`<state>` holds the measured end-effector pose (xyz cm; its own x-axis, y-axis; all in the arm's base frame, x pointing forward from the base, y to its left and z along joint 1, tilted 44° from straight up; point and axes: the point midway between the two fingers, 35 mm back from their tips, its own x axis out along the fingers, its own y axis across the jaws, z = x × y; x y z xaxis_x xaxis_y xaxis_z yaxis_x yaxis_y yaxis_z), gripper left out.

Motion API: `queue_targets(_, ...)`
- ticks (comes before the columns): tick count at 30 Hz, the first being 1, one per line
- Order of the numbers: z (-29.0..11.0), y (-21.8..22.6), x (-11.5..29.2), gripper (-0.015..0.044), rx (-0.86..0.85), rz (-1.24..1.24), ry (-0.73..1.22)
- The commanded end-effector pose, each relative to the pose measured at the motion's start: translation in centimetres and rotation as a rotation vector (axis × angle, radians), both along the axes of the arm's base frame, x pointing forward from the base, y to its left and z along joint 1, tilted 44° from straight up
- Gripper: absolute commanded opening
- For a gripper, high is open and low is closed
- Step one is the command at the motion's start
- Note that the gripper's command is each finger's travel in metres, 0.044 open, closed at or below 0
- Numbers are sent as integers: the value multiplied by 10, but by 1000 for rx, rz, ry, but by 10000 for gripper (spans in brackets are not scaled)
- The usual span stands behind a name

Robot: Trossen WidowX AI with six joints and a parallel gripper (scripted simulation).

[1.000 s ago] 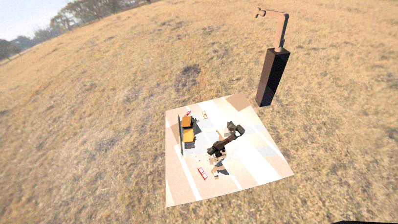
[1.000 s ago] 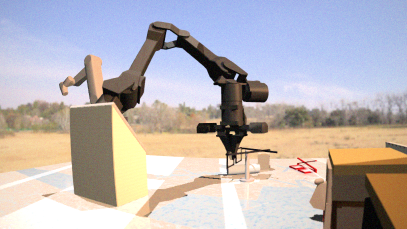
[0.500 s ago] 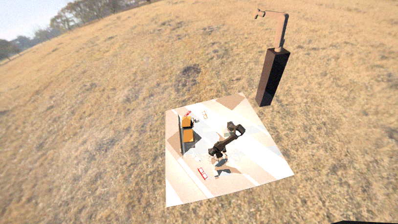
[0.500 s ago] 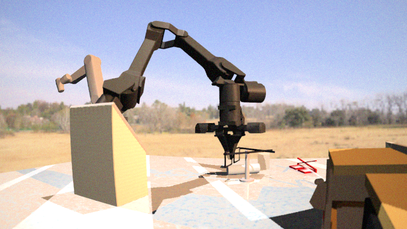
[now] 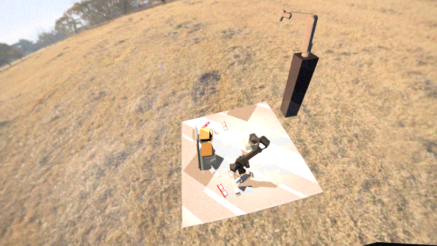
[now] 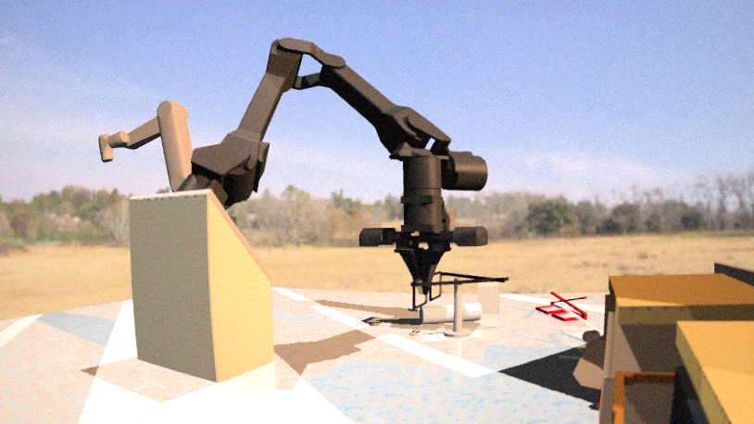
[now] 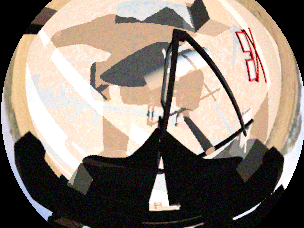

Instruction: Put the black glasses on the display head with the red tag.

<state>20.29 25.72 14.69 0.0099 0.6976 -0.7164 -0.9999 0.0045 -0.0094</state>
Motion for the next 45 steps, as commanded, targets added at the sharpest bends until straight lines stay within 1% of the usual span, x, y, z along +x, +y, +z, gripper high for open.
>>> queue_targets(1,3,2,-3,0,1,-1,-3)
queue_targets(45,25,24,-16,0,4,-1,-3)
